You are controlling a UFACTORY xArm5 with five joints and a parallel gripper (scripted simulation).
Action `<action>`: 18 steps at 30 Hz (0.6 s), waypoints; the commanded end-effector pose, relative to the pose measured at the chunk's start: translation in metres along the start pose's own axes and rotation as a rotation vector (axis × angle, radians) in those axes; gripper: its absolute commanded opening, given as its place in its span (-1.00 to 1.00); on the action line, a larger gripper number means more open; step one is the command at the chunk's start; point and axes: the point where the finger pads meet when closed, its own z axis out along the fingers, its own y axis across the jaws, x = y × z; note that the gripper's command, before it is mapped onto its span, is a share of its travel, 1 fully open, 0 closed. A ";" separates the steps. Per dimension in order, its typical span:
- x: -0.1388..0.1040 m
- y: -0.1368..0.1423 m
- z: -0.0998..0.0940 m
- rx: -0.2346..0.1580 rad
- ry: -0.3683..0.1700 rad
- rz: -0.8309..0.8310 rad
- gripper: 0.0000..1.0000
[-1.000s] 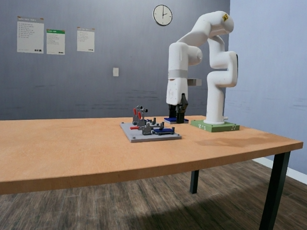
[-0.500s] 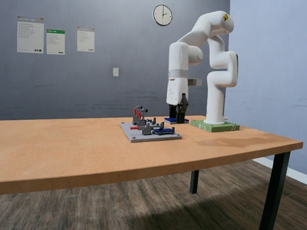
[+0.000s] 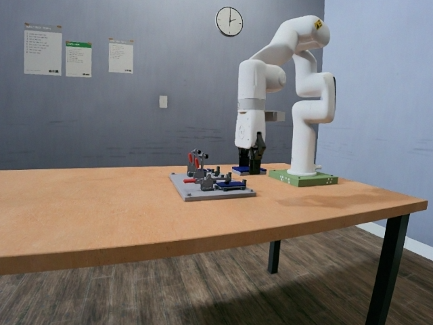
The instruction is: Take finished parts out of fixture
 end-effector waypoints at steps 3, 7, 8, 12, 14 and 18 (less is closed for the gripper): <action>-0.001 0.001 -0.001 -0.002 -0.003 0.000 -1.00; -0.001 0.001 -0.001 -0.002 -0.003 0.000 -1.00; -0.001 0.001 -0.001 -0.002 -0.003 0.000 -1.00; -0.001 0.001 0.002 -0.002 -0.003 0.000 -1.00; -0.001 0.001 0.003 -0.002 -0.003 0.000 -1.00; -0.001 0.001 0.009 -0.002 -0.003 0.000 -1.00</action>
